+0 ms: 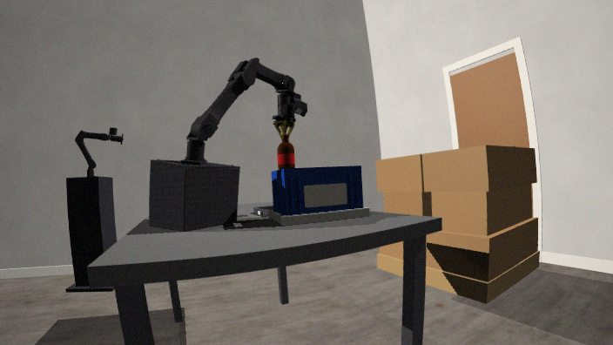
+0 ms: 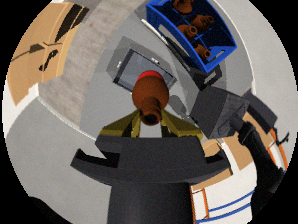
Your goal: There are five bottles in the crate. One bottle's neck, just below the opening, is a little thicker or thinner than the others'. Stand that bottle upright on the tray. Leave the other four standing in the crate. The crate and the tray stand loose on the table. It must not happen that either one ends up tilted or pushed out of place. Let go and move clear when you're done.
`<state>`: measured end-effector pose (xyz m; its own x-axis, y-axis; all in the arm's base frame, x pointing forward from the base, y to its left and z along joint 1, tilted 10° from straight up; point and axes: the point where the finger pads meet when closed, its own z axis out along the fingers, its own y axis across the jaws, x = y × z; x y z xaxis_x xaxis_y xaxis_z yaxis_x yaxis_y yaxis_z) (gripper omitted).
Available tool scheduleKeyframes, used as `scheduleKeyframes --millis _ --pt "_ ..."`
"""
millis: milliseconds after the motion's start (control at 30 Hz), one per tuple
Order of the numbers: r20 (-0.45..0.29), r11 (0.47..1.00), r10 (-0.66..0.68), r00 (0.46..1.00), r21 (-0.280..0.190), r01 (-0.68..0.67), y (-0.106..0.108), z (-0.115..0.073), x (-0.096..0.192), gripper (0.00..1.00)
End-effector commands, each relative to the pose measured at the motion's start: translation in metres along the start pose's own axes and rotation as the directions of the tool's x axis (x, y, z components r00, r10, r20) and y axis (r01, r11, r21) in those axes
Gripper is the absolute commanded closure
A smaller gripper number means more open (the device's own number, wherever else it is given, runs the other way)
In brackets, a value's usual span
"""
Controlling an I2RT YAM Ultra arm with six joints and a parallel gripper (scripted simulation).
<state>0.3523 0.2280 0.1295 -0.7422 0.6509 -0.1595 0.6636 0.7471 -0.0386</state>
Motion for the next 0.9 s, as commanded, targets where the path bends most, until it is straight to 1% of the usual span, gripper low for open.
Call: scheduleKeyframes --millis 0,100,300,333,400,433,533,667,867 --pt "0.02 0.999 -0.001 1.0 -0.051 0.002 0.006 -0.027 0.004 1.0" --pt "0.017 0.999 -0.003 1.0 -0.039 0.004 0.009 -0.022 0.007 1.0" --pt "0.018 0.999 -0.002 1.0 -0.044 0.003 0.011 -0.024 0.009 1.0" --pt "0.022 0.998 0.002 1.0 -0.065 0.0 0.011 -0.032 0.008 1.0" --pt "0.016 0.999 -0.004 1.0 -0.033 0.005 0.014 -0.019 0.011 1.0" --pt "0.016 0.999 -0.005 1.0 -0.032 0.005 0.015 -0.018 0.012 1.0" --pt "0.019 0.999 -0.001 1.0 -0.05 0.002 0.016 -0.026 0.012 1.0" --pt "0.018 0.999 -0.003 1.0 -0.043 0.004 0.018 -0.023 0.014 1.0" --pt "0.019 0.999 -0.002 1.0 -0.052 0.003 0.021 -0.024 0.016 1.0"
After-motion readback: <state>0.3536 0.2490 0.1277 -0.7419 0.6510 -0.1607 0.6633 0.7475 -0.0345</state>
